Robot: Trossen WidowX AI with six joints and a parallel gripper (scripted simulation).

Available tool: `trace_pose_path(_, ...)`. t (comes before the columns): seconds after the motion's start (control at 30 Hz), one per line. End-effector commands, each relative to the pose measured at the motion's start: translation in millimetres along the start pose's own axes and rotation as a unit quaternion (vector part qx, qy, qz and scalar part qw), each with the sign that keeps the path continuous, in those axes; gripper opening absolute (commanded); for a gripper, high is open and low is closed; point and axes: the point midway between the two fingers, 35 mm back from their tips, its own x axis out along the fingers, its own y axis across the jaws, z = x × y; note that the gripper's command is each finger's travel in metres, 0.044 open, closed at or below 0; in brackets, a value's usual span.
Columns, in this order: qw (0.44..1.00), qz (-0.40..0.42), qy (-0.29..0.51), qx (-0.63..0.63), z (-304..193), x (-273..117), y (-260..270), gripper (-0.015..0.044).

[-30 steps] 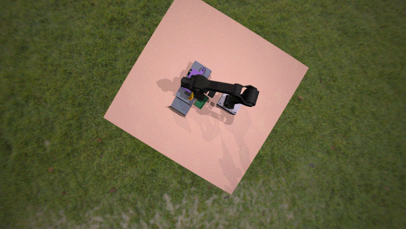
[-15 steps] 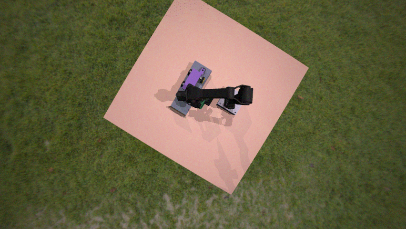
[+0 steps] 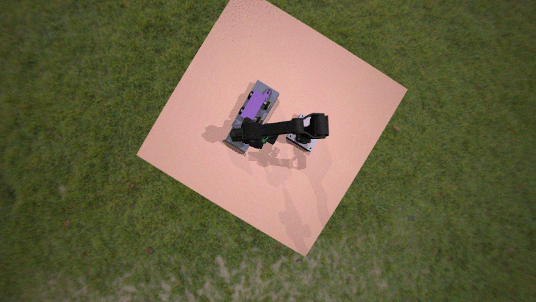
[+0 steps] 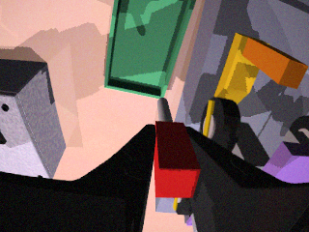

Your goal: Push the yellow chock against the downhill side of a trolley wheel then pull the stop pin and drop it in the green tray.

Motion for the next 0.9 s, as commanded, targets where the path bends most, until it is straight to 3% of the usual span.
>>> trace_pose_path(0.0,0.999,-0.006,-0.011,-0.042,-0.2,-1.2,-0.3,0.0000)
trace_pose_path(0.43,0.971,-0.023,-0.046,-0.233,-3.1,-0.5,0.4,0.0000)
trace_pose_path(0.87,0.906,-0.046,-0.076,-0.414,-5.8,0.2,0.4,0.0000)
